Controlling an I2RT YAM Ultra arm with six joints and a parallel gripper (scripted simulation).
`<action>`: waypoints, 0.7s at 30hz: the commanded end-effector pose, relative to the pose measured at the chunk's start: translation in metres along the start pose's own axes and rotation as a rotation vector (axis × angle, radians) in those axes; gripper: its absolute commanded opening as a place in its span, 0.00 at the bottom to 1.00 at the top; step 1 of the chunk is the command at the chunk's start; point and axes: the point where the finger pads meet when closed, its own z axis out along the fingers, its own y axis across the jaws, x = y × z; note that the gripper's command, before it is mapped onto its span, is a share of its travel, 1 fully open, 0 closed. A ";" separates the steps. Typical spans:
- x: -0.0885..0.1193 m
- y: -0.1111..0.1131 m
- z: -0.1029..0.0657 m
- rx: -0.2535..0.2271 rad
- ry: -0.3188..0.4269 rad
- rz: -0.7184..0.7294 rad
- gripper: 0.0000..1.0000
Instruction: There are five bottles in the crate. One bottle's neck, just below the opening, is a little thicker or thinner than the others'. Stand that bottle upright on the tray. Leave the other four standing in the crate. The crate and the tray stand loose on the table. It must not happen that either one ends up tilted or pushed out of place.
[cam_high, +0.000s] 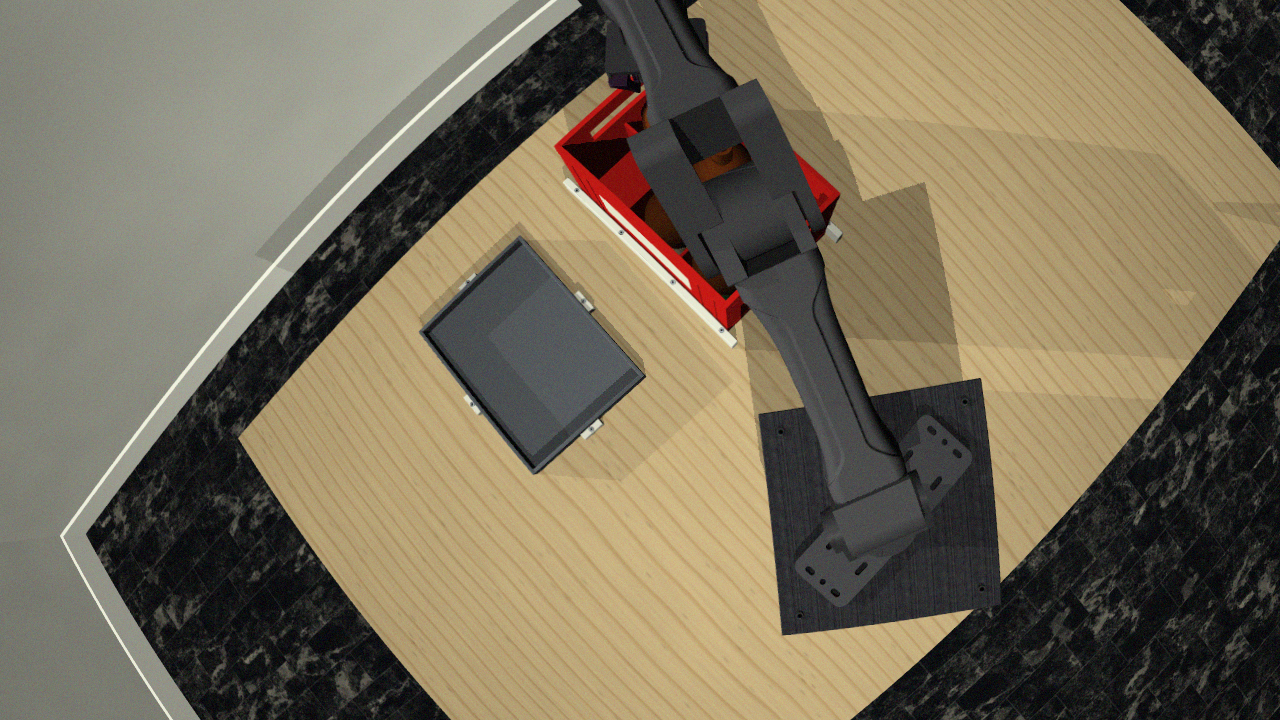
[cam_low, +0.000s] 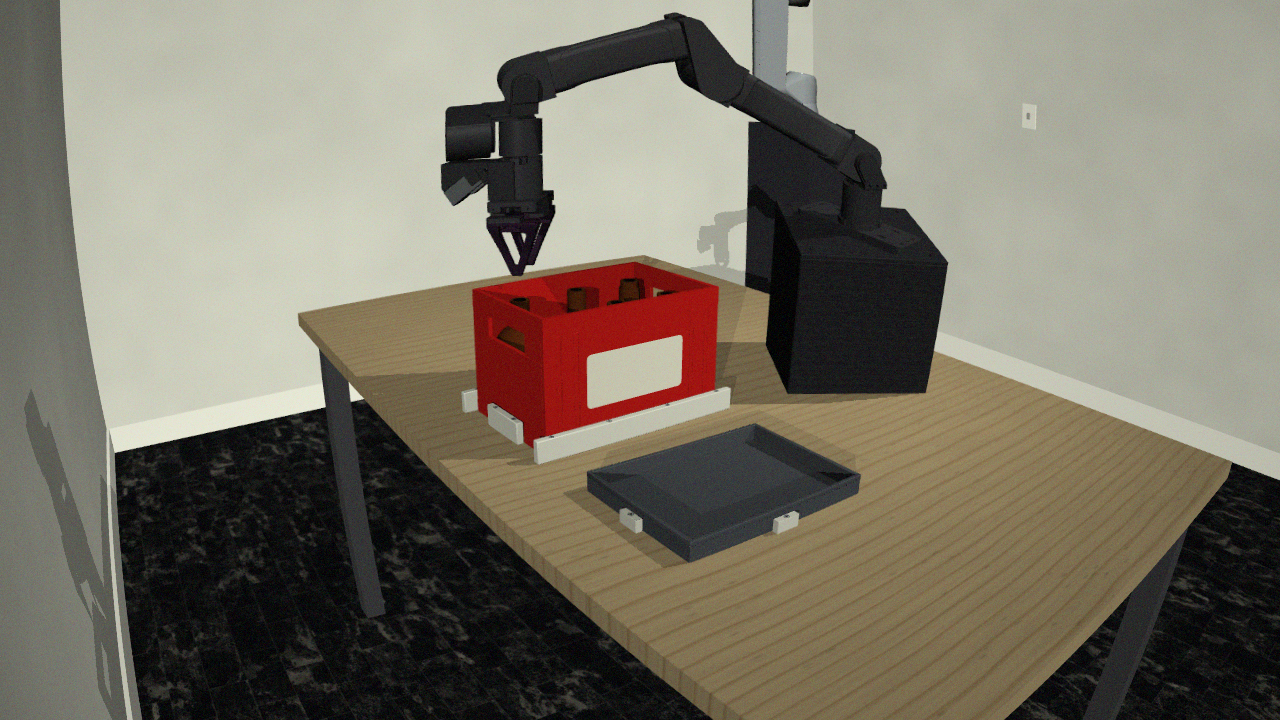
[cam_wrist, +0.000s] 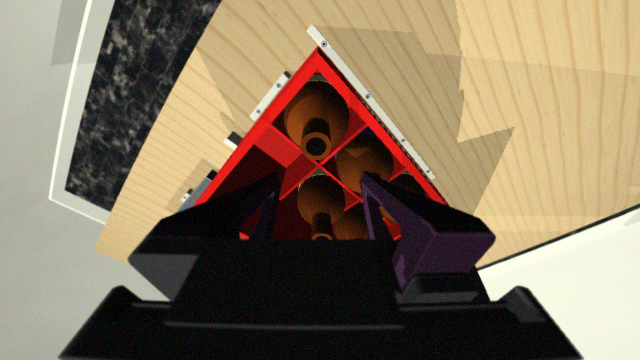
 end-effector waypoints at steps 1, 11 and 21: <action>-0.004 0.007 -0.005 -0.018 -0.032 -0.005 0.61; -0.007 0.008 0.005 -0.022 -0.041 -0.004 0.61; -0.008 0.006 0.012 -0.021 -0.039 -0.002 0.61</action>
